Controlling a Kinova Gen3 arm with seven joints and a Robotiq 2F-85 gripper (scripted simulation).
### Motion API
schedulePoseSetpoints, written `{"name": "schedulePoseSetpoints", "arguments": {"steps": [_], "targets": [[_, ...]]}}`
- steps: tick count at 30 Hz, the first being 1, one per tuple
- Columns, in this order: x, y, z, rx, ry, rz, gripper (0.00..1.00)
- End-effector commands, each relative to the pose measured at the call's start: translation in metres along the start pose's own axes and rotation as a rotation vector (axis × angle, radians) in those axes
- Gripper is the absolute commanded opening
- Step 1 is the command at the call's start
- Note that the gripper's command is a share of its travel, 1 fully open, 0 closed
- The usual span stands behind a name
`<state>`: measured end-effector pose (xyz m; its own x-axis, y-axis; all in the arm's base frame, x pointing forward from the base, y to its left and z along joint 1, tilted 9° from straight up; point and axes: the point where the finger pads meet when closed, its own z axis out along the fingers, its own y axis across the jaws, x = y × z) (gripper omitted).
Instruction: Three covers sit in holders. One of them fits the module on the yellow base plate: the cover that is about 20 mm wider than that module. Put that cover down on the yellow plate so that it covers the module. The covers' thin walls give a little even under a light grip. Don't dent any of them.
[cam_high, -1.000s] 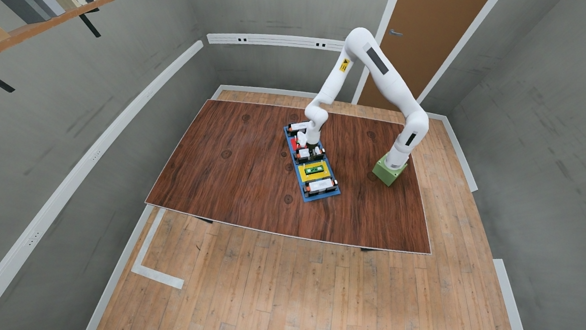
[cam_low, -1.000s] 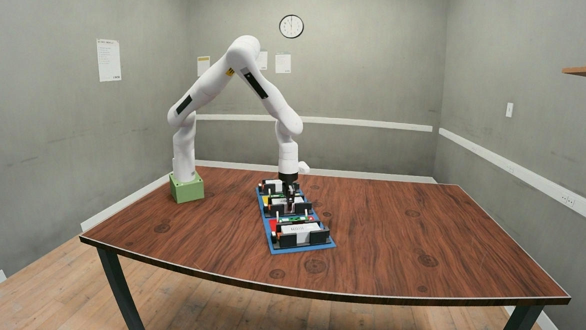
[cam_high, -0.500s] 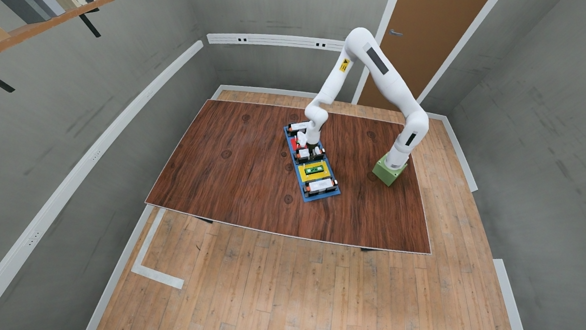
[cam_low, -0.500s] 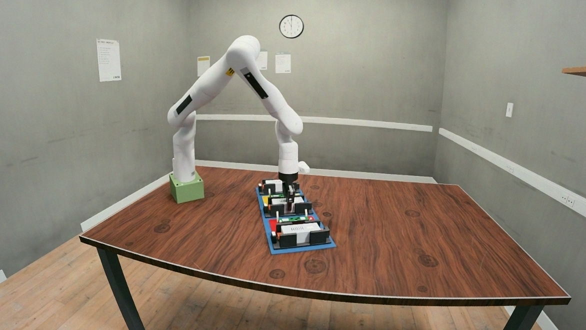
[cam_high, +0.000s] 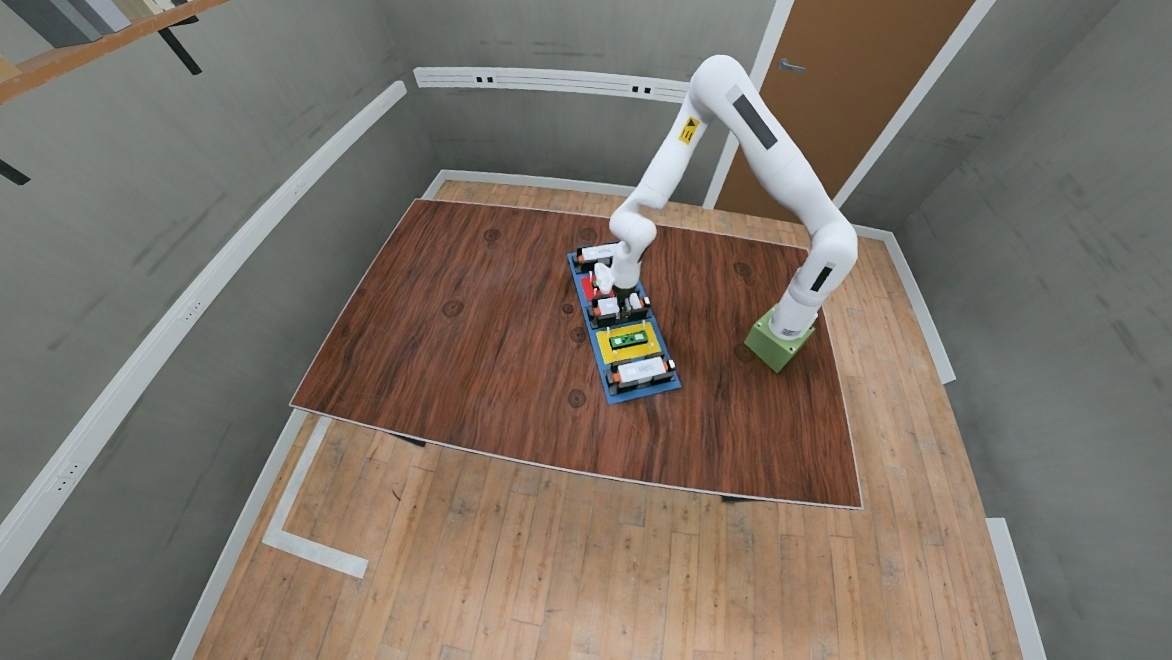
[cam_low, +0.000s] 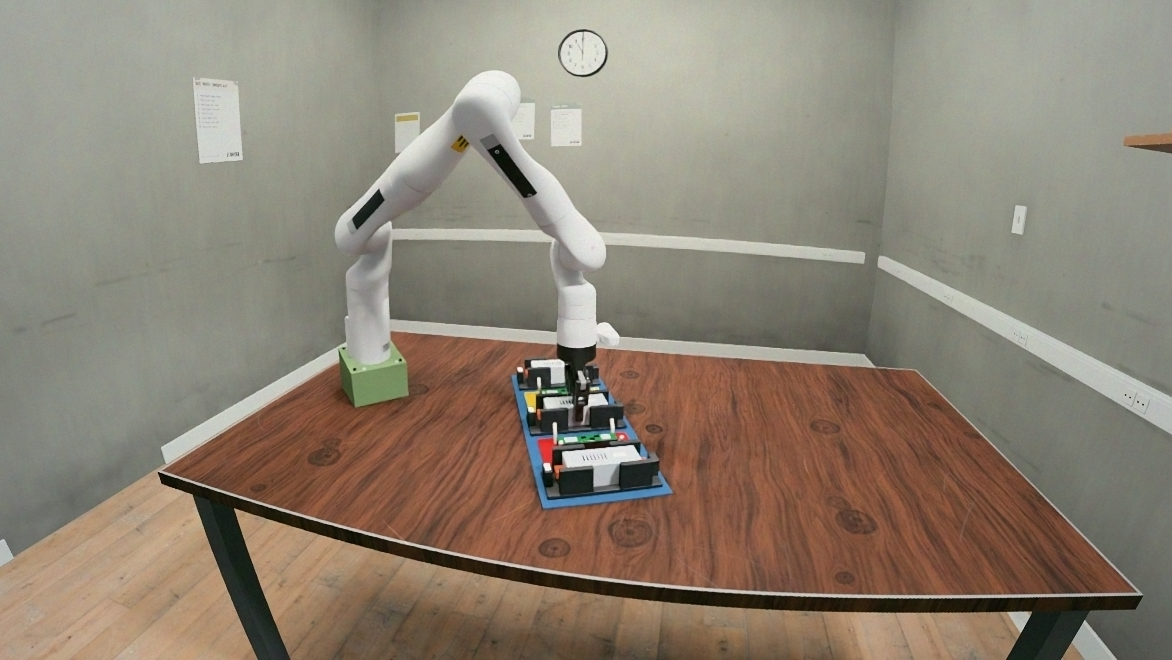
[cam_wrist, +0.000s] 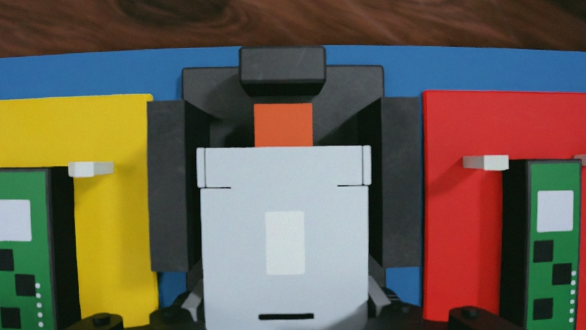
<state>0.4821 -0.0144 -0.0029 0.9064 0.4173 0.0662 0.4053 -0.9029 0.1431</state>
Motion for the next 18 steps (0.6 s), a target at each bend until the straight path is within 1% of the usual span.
{"name": "schedulePoseSetpoints", "arguments": {"steps": [1,9,18], "targets": [[0.001,0.0,-0.001,-0.001,0.001,0.0,0.0],[0.001,0.0,-0.001,-0.001,0.001,0.0,0.0],[0.001,0.0,-0.028,-0.001,0.001,0.0,0.0]]}}
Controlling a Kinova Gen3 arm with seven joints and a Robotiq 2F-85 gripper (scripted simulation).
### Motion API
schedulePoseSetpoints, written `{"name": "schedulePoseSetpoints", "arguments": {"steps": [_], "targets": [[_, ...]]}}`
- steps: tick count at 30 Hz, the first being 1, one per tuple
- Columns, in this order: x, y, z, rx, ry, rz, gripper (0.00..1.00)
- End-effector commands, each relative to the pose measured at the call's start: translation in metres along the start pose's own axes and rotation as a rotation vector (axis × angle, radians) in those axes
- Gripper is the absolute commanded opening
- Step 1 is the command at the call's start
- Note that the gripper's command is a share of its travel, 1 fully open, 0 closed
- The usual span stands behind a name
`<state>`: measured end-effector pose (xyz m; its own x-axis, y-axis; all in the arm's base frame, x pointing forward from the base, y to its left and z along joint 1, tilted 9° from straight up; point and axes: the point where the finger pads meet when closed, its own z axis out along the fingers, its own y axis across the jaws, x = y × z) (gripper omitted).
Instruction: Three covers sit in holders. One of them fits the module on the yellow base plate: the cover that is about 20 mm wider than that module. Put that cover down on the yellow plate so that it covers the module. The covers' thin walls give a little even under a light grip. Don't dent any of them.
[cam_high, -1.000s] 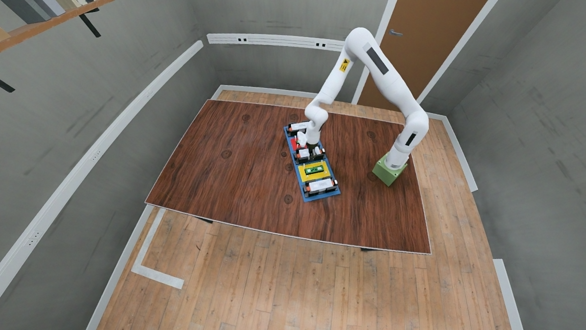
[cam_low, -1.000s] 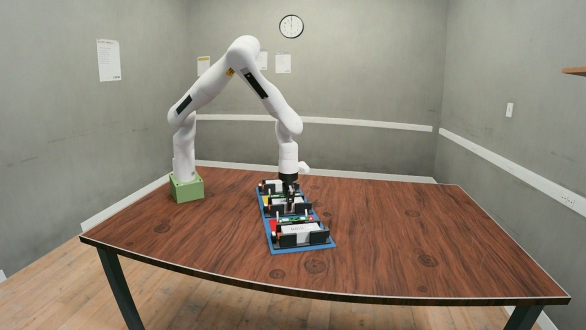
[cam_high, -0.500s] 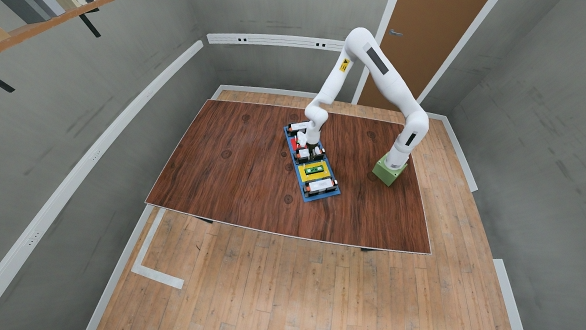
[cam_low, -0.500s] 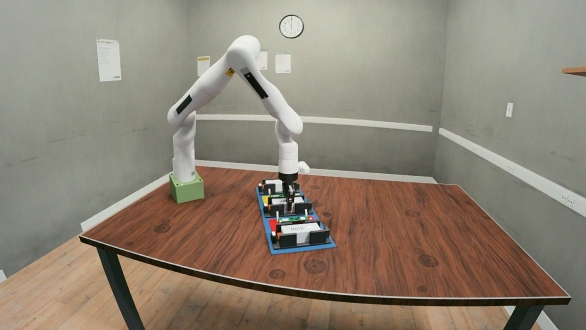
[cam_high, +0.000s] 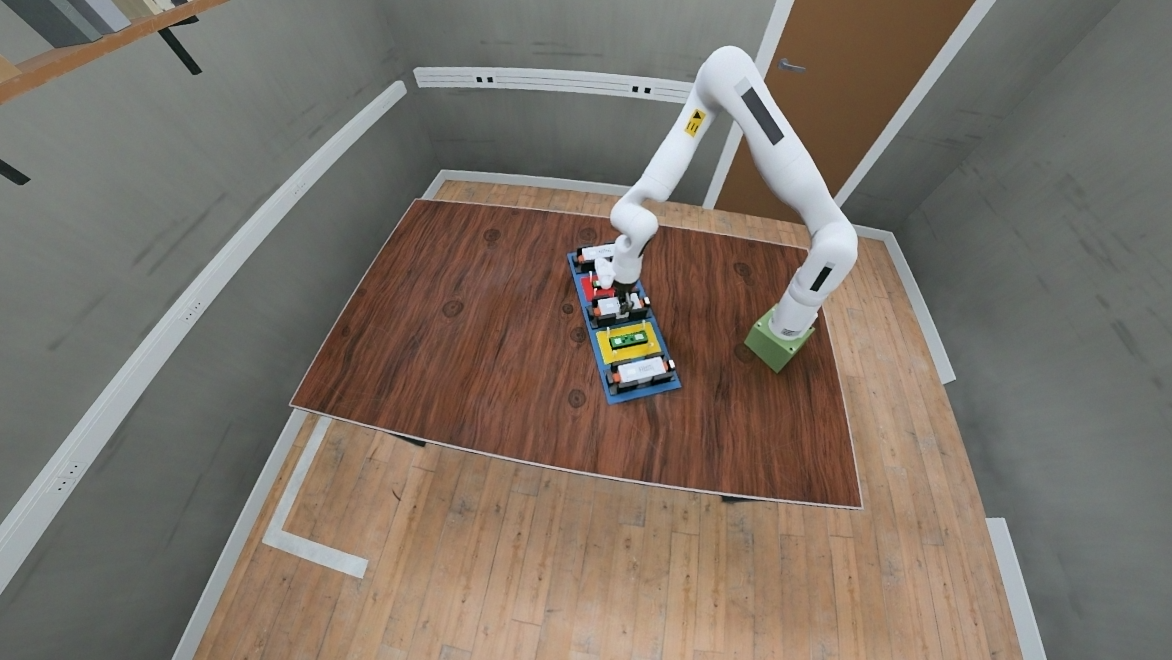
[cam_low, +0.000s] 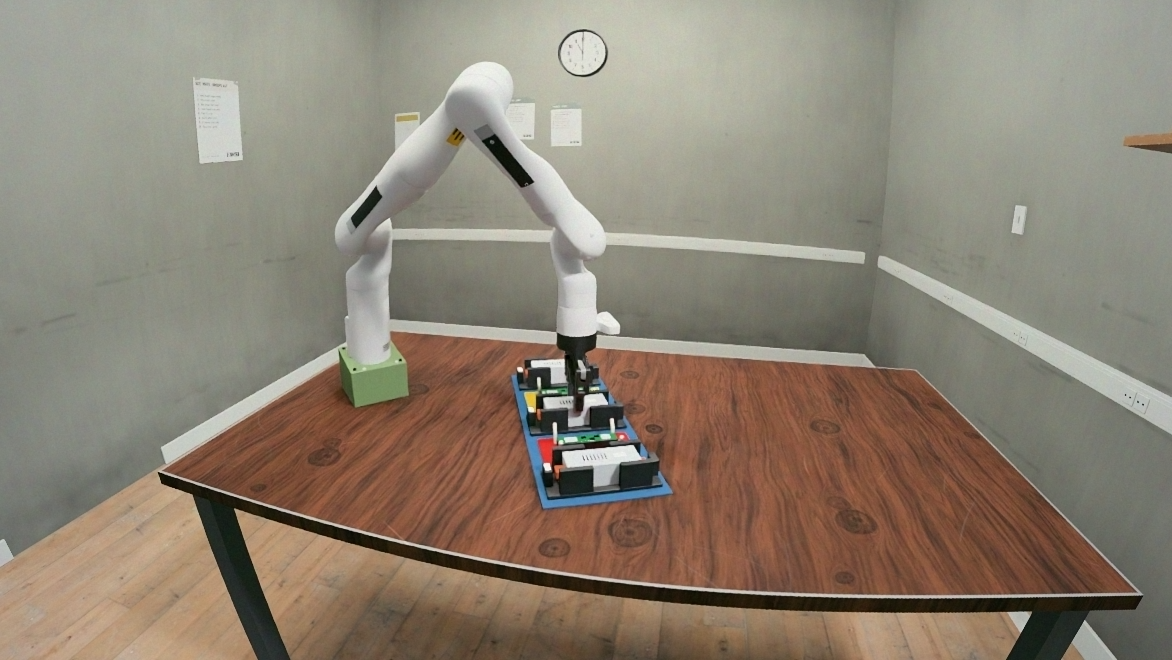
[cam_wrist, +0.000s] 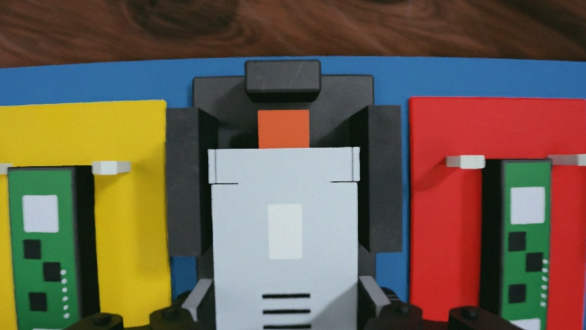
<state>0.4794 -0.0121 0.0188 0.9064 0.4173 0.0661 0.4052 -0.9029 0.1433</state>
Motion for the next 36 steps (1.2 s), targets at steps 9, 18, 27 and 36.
{"name": "schedulePoseSetpoints", "arguments": {"steps": [9,18,27,36], "targets": [[0.001,0.0,-0.012,-0.001,0.001,0.0,0.0],[0.001,0.0,-0.039,-0.001,0.001,0.0,0.0],[0.001,0.0,-0.039,0.0,0.001,0.0,0.01],[0.001,0.0,-0.039,0.0,0.001,0.0,0.01]]}}
